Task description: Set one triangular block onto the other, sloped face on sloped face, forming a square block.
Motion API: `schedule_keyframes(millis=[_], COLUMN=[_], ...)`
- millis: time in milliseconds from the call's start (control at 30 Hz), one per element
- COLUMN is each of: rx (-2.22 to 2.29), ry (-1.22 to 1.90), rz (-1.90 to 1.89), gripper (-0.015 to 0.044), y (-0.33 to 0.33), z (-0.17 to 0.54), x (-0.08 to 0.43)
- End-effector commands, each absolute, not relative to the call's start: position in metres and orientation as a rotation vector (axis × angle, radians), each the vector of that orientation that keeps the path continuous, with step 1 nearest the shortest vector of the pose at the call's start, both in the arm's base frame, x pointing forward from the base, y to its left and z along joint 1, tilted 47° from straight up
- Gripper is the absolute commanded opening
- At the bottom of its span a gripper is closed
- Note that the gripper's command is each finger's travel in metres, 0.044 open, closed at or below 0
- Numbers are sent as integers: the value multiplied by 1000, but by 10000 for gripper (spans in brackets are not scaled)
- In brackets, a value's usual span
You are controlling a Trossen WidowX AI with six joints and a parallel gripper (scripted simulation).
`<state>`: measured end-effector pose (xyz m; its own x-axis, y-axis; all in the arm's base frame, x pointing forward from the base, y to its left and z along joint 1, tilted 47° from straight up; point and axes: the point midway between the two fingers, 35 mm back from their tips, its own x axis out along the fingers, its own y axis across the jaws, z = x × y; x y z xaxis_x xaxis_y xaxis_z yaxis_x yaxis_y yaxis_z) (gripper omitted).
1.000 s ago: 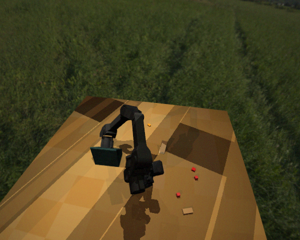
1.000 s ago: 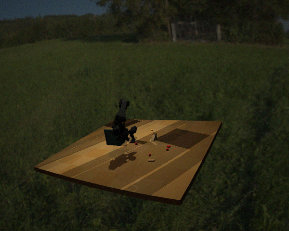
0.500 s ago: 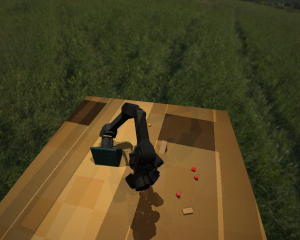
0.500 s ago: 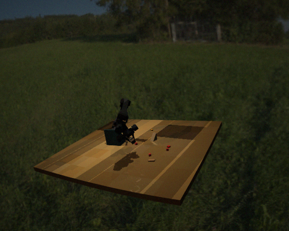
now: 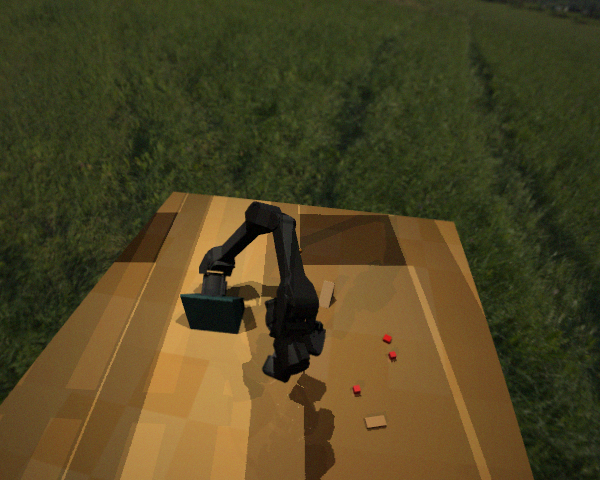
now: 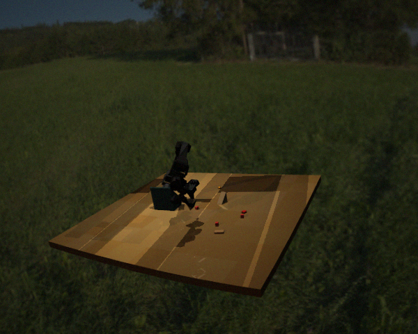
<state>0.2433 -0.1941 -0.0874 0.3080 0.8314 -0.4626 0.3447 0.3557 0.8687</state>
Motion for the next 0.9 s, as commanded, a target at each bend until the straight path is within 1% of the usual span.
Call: schedule_keyframes(millis=[0, 867], rx=[1059, 217], ry=[1244, 1004], rz=[543, 972], gripper=[0, 0], y=[-195, -198], z=[-85, -81], x=[245, 250])
